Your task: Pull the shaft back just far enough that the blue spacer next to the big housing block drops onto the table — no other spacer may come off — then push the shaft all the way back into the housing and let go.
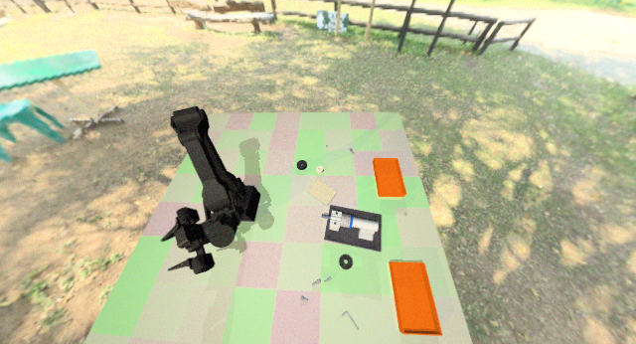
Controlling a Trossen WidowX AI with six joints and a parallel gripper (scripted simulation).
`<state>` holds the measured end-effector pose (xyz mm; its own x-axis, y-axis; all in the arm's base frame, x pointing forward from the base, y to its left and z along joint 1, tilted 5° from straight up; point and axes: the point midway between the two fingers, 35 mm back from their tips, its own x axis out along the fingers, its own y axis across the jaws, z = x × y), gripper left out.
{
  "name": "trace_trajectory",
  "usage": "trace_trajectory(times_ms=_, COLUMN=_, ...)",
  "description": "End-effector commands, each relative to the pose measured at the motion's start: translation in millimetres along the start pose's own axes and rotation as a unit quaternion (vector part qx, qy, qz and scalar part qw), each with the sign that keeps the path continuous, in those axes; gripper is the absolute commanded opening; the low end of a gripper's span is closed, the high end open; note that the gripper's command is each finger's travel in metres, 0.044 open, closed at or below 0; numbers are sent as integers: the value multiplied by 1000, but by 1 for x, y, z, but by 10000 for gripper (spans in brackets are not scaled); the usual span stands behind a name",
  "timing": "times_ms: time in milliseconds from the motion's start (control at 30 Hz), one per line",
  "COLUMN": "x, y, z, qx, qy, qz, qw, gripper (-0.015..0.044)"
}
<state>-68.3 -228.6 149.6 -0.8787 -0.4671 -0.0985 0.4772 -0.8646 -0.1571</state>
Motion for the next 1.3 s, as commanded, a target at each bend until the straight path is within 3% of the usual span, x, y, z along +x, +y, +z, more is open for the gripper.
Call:
trace_trajectory(times_ms=0, x=-1, y=3, z=0, qx=-3, qy=2, qz=5, qw=1000, gripper=426)
trace_trajectory(times_ms=300, x=-74, y=120, z=-8, qx=-186, qy=92, qz=266, qw=941, gripper=440)
trace_trajectory(times_ms=567, x=-191, y=180, z=-39, qx=-385, qy=146, qz=473, qw=779, gripper=440)
trace_trajectory(times_ms=667, x=-237, y=184, z=-54, qx=-441, qy=156, qz=527, qw=709, gripper=440)
trace_trajectory(times_ms=967, x=-325, y=172, z=-81, qx=-538, qy=175, qz=609, qw=556, gripper=440)
trace_trajectory(times_ms=1167, x=-407, y=134, z=-101, qx=-616, qy=197, qz=669, qw=367, gripper=440)
trace_trajectory(times_ms=1267, x=-425, y=122, z=-105, qx=-629, qy=203, qz=678, qw=321, gripper=440)
